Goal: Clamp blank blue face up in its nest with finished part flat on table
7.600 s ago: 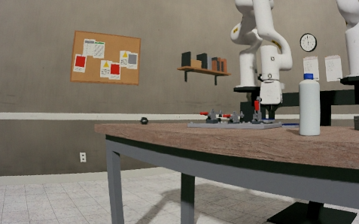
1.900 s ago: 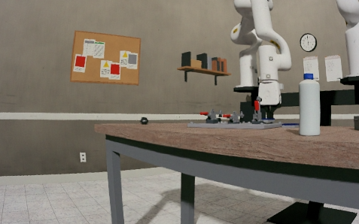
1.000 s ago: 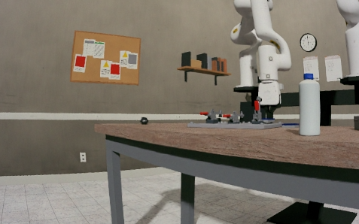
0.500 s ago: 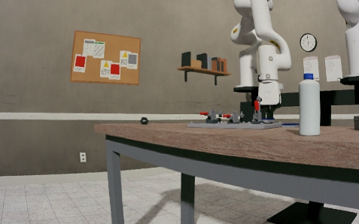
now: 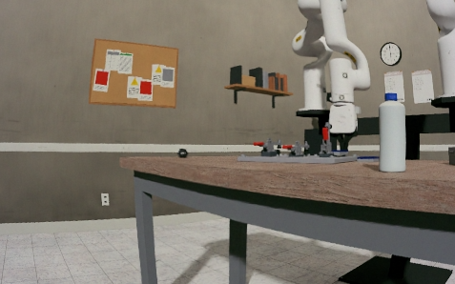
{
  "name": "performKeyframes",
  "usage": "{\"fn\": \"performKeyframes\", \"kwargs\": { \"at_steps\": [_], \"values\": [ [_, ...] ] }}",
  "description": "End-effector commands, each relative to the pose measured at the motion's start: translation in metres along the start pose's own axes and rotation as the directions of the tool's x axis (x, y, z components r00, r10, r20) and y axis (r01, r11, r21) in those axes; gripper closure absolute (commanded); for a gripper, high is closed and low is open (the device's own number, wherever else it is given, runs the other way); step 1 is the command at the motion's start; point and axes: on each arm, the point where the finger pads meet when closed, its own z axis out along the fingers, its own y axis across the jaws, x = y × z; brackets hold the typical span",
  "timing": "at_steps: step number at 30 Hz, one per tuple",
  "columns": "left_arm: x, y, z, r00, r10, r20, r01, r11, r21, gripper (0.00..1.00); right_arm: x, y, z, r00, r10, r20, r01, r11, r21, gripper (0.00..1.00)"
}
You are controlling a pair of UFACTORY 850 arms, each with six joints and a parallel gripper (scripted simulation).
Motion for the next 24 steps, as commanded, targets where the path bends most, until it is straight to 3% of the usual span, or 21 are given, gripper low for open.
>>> {"fn": "performKeyframes", "kwargs": {
  "at_steps": [1,9,24],
  "values": [
    [0.0,0.0,-0.001,1.0,0.0,-0.002,0.0,1.0,0.0,0.0,0.0,0.001,-0.001,1.0,0.0,0.001,0.0,1.0,-0.001,1.0],
    [0.0,0.0,-0.001,1.0,0.0,-0.002,0.0,1.0,0.0,0.0,0.001,0.001,-0.005,1.0,0.0,0.001,0.0,1.0,-0.001,1.0],
    [0.0,0.0,-0.001,1.0,0.0,-0.002,0.0,1.0,0.0,0.0,0.001,0.001,-0.038,1.0,0.0,0.001,0.0,1.0,-0.001,1.0]
  ]
}}
